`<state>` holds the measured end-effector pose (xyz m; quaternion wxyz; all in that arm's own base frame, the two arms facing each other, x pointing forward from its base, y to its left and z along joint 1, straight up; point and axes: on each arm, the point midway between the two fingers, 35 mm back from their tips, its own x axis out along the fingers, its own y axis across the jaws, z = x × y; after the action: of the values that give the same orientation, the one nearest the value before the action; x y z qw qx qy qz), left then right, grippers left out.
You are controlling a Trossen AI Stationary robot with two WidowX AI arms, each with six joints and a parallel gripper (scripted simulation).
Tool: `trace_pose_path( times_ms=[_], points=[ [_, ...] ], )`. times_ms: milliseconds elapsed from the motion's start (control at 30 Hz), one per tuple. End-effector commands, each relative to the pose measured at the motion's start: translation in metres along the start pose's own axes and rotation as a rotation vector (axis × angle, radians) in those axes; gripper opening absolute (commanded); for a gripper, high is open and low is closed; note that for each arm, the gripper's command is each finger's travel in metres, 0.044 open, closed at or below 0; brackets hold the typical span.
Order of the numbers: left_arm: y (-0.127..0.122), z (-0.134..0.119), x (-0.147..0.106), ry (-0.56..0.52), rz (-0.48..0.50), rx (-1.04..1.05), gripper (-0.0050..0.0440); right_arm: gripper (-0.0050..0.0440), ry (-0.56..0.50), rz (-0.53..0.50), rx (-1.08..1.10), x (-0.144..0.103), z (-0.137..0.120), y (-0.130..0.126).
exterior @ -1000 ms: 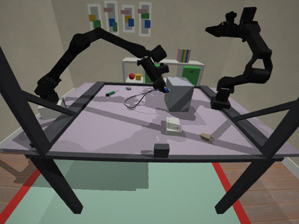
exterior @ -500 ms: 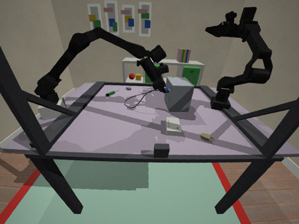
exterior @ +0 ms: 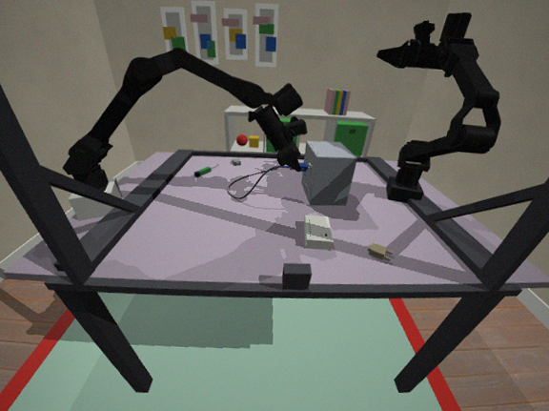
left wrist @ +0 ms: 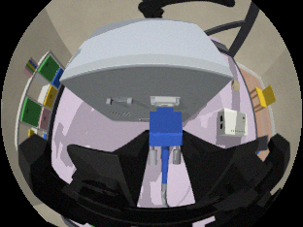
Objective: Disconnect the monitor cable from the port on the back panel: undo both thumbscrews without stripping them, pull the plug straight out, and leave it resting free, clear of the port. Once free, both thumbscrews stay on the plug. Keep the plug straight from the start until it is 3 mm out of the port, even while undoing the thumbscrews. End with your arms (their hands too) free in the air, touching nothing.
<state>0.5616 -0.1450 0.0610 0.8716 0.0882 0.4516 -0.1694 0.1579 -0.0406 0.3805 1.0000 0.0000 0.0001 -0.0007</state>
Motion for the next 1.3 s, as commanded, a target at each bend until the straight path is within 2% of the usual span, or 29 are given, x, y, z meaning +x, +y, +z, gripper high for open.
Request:
trace_pose_path(
  times_ms=[0,933,1267],
  points=[
    [0.001,0.009,-0.016,-0.031,0.005,0.001,0.0115,0.044,-0.001,0.001,-0.006,0.0,0.003,0.001],
    [0.001,0.0,-0.022,-0.03,0.005,0.001,0.0115,0.044,-0.001,0.001,-0.006,0.0,0.003,0.001],
    [0.001,0.011,-0.038,-0.03,0.005,0.001,0.0115,0.044,-0.001,0.001,-0.006,0.0,0.003,0.001]
  ],
)
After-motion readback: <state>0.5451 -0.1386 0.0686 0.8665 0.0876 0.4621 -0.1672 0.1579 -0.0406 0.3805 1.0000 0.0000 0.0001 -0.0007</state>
